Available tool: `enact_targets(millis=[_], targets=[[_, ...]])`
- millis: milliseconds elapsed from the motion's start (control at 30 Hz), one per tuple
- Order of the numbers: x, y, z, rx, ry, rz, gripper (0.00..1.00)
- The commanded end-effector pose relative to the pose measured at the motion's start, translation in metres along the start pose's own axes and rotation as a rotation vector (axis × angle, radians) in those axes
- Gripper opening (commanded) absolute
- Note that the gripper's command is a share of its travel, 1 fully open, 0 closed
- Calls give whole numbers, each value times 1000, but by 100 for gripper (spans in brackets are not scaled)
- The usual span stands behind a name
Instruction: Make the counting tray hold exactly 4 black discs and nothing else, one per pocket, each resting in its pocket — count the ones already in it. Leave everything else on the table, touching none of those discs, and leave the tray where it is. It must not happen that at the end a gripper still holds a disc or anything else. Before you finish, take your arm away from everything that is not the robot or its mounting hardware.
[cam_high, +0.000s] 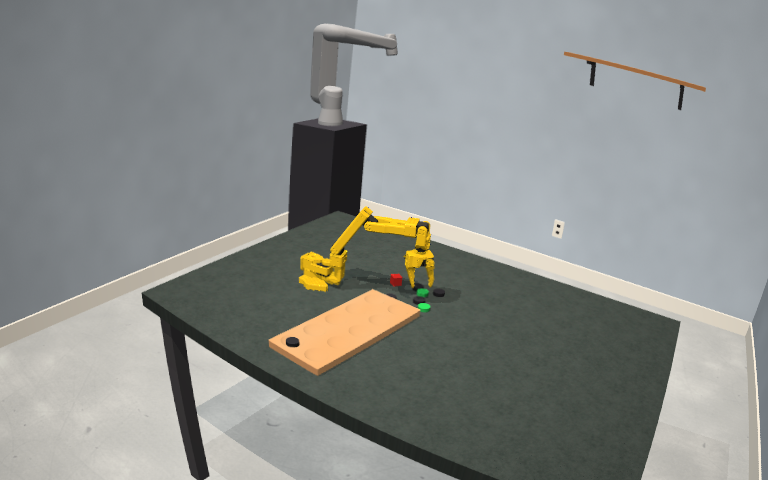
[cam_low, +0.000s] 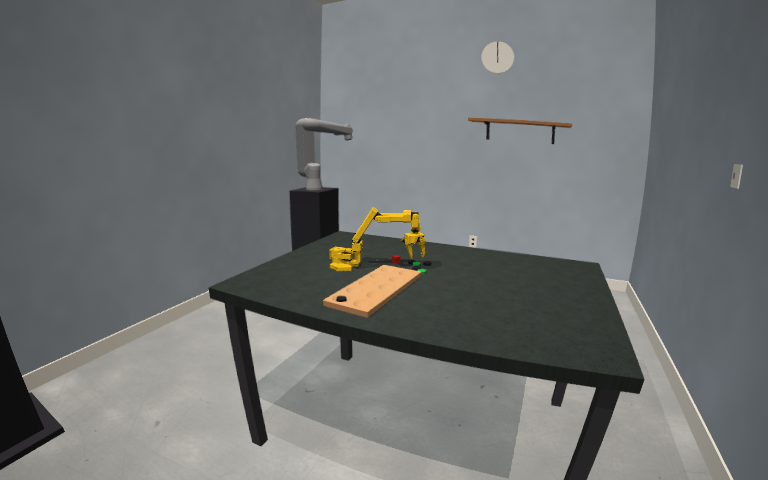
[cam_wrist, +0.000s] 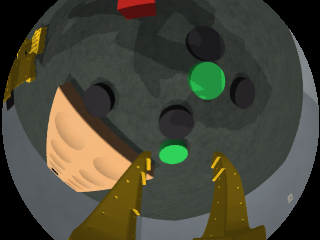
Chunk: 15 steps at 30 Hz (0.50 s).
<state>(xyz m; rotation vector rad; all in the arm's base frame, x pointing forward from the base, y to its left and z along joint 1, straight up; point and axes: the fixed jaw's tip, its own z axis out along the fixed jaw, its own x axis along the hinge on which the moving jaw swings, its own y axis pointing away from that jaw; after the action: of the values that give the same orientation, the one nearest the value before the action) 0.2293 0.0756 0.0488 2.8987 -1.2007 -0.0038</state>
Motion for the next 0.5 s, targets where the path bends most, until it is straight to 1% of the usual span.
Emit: enact_targets(millis=[0, 100, 233, 300, 467], targets=[[2, -6, -13, 61, 28, -6, 27], [2, -6, -13, 61, 28, -6, 27], [3, -7, -5, 61, 28, -6, 27], [3, -7, -5, 61, 28, -6, 27], [3, -8, 9, 61, 28, -6, 27]])
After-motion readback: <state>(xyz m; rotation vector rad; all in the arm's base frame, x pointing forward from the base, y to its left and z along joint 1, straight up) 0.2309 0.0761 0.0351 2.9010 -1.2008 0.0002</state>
